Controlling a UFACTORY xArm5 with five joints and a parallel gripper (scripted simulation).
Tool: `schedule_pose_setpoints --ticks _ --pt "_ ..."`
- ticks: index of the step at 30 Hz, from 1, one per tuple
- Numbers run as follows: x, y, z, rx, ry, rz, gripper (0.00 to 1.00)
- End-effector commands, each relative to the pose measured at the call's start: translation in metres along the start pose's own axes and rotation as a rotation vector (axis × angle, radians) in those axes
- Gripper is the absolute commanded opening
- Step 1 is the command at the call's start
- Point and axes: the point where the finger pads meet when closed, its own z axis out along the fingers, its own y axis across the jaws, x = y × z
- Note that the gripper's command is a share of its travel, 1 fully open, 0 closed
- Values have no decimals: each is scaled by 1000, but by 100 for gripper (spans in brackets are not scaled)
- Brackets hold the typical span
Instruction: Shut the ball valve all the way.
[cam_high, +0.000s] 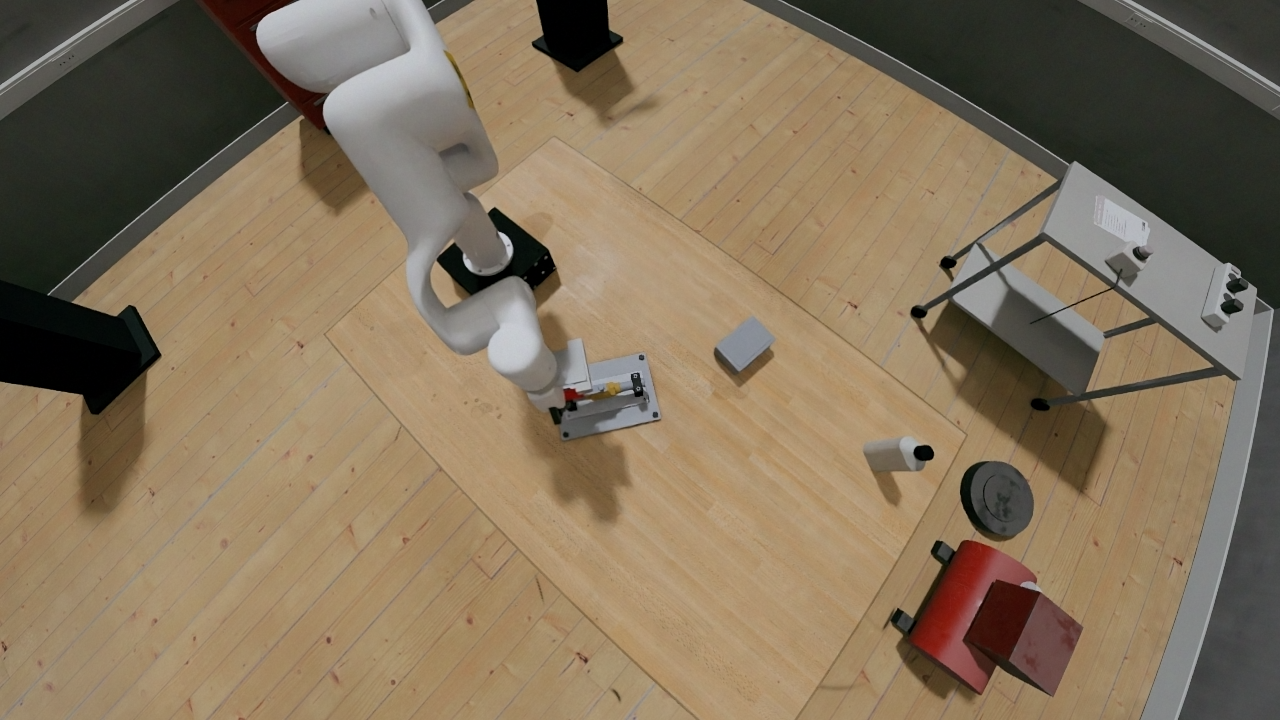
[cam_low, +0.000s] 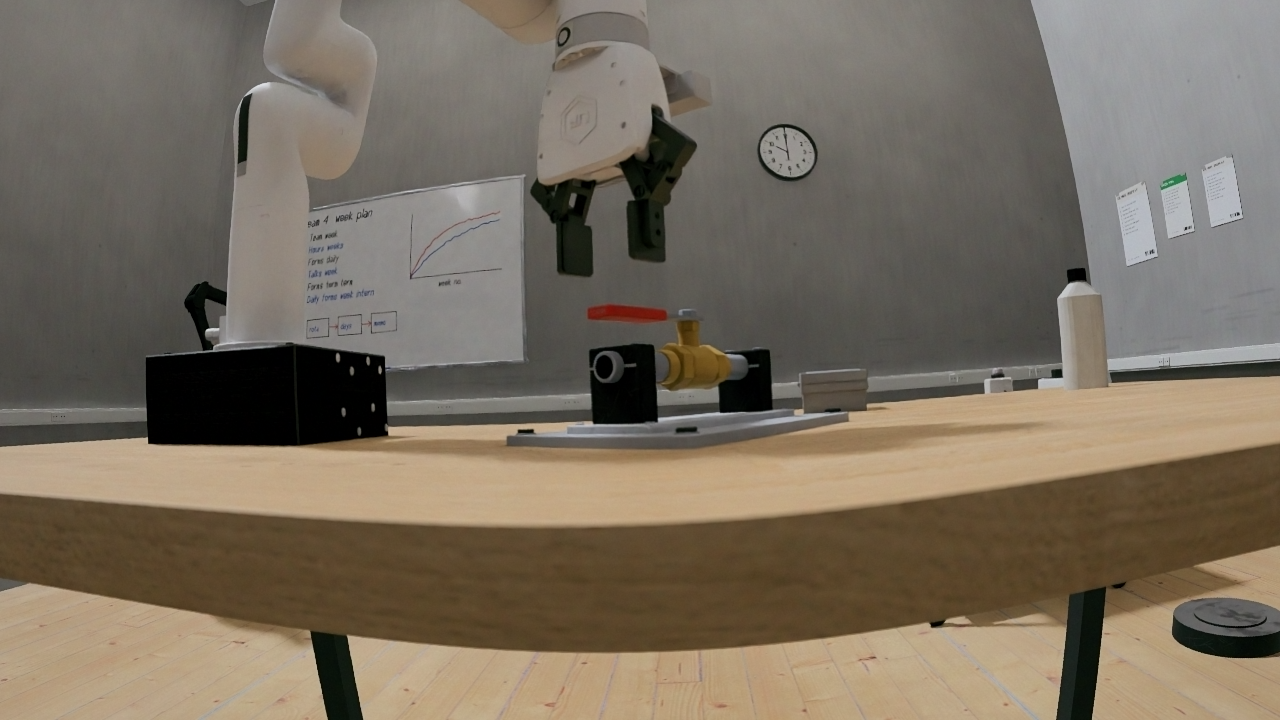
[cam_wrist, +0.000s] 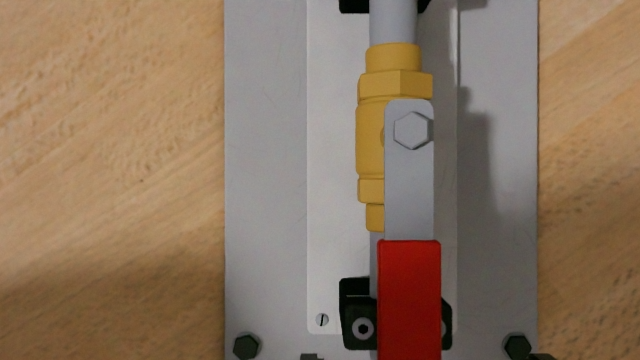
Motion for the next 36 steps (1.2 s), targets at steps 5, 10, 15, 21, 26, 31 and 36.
schedule_pose_setpoints --ticks 5,10,15,21,26,31,36 --pt "0 2 10 -4 1 0 69" --pt "0 2 14 -4 1 0 69" --pt "0 2 16 -4 1 0 69" --pt "0 2 16 -4 1 0 69" --pt "0 2 16 -4 1 0 69" --pt "0 2 16 -4 1 0 69" --pt "0 2 16 -4 1 0 69"
